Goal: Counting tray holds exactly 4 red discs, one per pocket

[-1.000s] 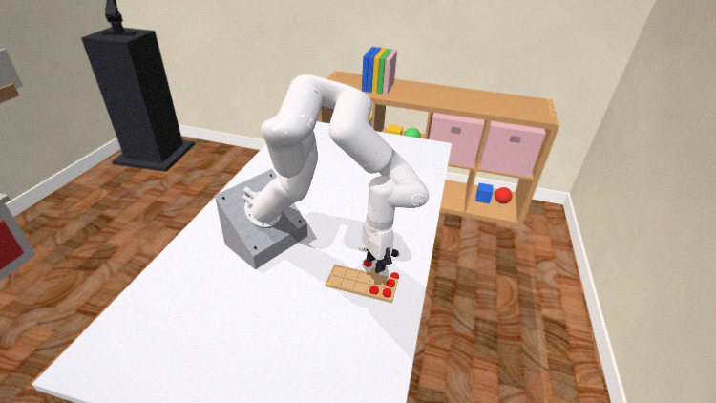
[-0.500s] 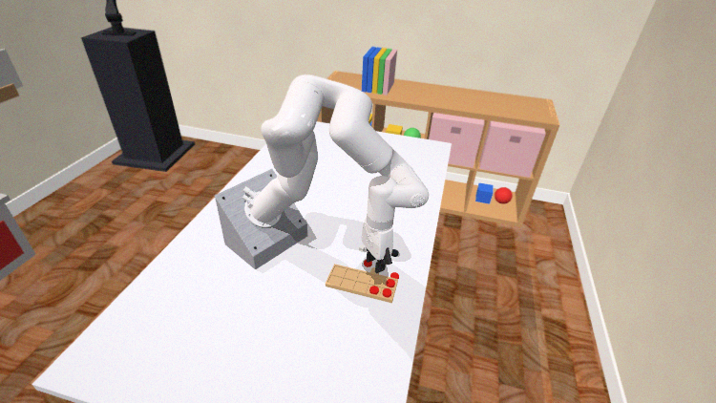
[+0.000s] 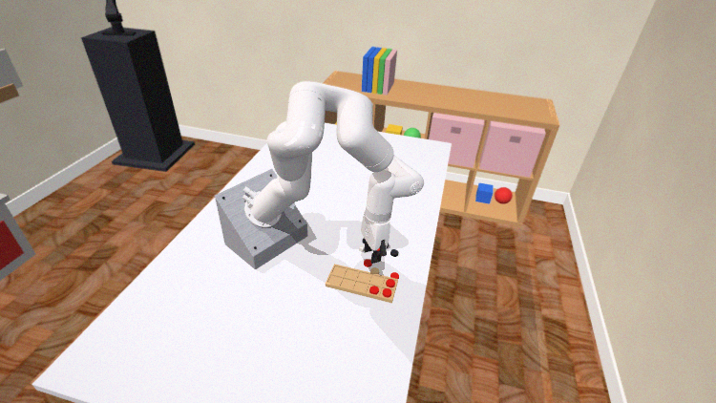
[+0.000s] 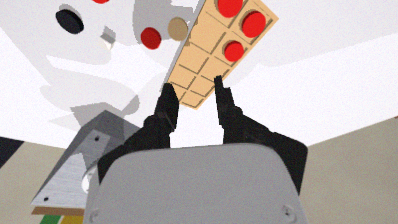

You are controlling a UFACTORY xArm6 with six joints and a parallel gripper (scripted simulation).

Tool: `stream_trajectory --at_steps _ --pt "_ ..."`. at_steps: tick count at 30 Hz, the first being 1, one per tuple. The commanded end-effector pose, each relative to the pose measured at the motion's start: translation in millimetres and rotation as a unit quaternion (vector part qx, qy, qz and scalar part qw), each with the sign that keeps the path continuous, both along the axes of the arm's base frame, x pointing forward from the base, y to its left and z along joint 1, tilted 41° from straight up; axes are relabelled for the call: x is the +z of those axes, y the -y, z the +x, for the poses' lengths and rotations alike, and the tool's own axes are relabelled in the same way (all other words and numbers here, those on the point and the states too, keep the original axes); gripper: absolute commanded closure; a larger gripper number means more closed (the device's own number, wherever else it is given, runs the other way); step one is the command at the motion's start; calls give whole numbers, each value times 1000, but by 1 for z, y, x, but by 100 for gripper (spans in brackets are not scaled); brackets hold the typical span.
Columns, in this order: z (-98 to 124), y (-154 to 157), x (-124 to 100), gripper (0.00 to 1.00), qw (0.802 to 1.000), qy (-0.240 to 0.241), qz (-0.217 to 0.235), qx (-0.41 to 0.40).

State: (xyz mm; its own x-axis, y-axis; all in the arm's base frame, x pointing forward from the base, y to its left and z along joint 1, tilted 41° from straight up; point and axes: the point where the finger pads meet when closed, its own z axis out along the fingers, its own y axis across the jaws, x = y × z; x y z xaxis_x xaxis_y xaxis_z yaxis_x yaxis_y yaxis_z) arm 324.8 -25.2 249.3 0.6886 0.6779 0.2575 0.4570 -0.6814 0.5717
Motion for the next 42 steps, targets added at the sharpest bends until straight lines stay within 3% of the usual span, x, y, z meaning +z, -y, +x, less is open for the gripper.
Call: stream_trajectory --at_steps 1,12,22,34,42 --pt "-2 -12 -8 53 1000 2 7 -11" --pt "-12 -57 -36 53 997 37 36 -52" --pt "-8 -58 -41 53 997 41 38 -54" --pt "42 -34 -103 53 997 43 37 -55" --pt "47 -32 -112 53 997 40 38 -54"
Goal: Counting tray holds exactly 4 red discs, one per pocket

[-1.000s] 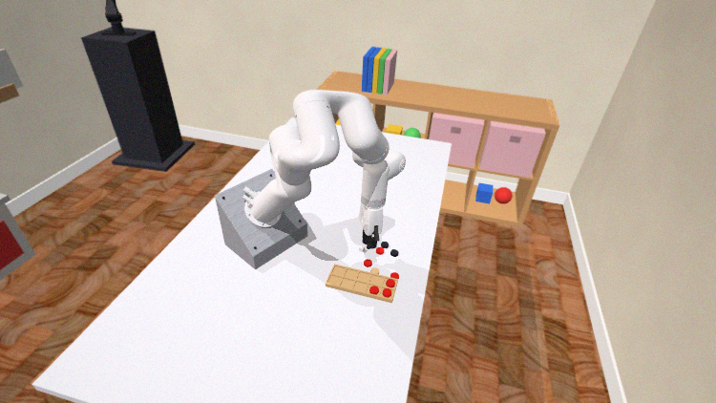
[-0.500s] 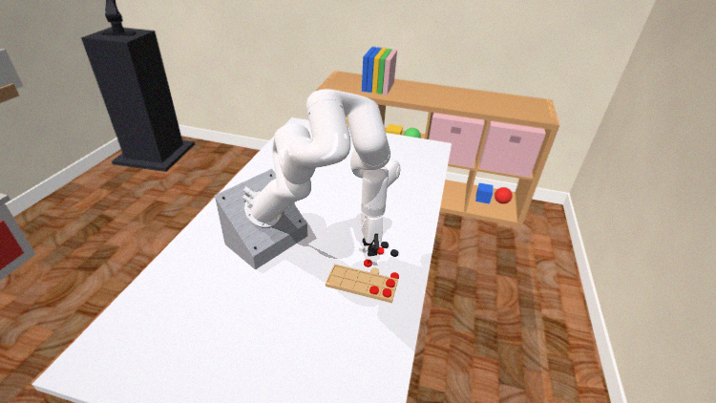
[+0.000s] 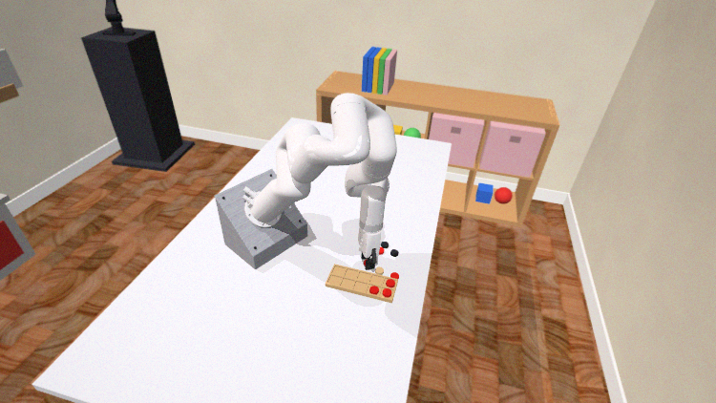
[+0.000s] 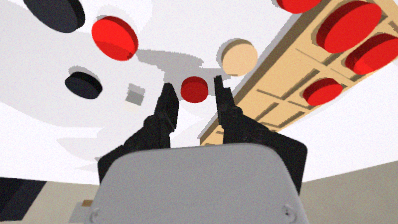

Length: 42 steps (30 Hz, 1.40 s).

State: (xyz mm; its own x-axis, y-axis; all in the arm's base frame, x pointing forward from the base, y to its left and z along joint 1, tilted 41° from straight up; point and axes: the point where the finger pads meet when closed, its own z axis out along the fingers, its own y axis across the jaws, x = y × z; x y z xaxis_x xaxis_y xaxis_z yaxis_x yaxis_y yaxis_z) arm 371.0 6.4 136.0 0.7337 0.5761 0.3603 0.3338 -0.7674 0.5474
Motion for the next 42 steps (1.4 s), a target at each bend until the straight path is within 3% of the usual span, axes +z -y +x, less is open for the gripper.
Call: stream_trajectory --at_steps 1,9,10,42 --pt "0 -1 1 53 1000 1 0 1" --pt "0 -1 1 53 1000 1 0 1" --pt "0 -1 1 100 1000 1 0 1" --pt "0 -1 1 100 1000 1 0 1"
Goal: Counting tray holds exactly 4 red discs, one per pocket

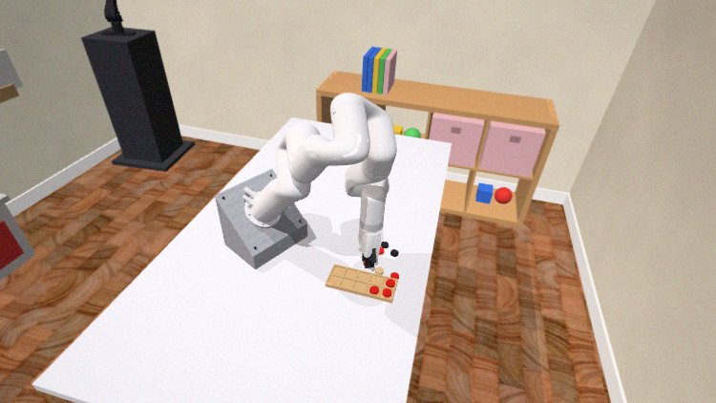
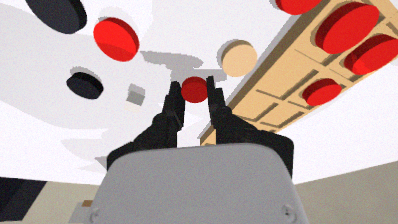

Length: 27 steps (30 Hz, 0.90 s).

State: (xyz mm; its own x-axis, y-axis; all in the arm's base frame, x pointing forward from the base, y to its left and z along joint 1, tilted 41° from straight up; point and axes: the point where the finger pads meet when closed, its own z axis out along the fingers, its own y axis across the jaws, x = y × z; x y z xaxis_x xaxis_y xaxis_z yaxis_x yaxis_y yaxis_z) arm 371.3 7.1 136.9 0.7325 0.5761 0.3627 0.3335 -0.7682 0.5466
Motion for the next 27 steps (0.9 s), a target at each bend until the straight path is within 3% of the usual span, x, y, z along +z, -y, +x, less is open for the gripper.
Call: stream_trajectory --at_steps 1,8,20,27 --pt "0 0 0 100 1000 0 -1 0" --pt "-3 -1 6 100 1000 2 -2 0" --pt "-52 -25 68 100 1000 3 -2 -1" --pt "-59 -28 74 100 1000 0 -1 0"
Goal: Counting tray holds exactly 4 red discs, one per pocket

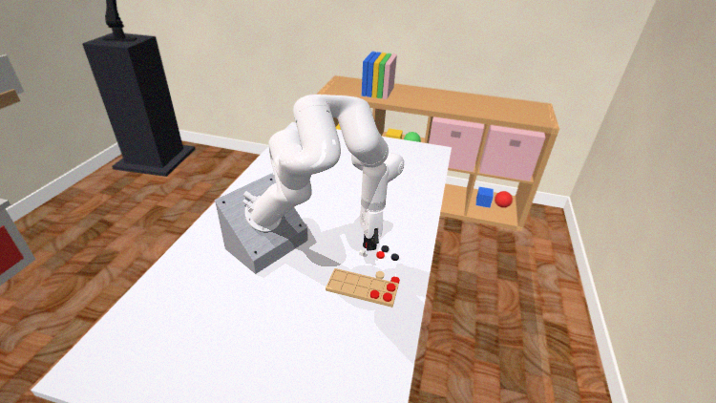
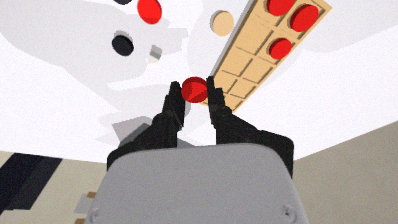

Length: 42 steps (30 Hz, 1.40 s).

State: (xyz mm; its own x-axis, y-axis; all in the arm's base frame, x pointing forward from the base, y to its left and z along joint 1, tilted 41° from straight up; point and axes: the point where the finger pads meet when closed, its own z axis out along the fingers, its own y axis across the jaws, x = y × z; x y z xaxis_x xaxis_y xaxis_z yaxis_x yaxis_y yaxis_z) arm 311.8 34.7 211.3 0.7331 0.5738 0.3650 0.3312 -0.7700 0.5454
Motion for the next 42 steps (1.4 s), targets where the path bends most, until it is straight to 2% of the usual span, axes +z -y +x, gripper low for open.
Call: stream_trajectory --at_steps 1,4,10,16,19,24,27,42 --pt "0 0 0 100 1000 0 -2 1" --pt "5 9 9 100 1000 -4 -1 -1" --pt "21 53 55 100 1000 -2 -1 0" --pt "22 58 60 100 1000 0 -2 1" --pt "30 62 52 100 1000 1 -3 1" --pt "61 77 15 100 1000 1 -3 0" --pt "72 82 0 100 1000 0 -2 1" --pt "80 86 -10 100 1000 -1 -1 2"
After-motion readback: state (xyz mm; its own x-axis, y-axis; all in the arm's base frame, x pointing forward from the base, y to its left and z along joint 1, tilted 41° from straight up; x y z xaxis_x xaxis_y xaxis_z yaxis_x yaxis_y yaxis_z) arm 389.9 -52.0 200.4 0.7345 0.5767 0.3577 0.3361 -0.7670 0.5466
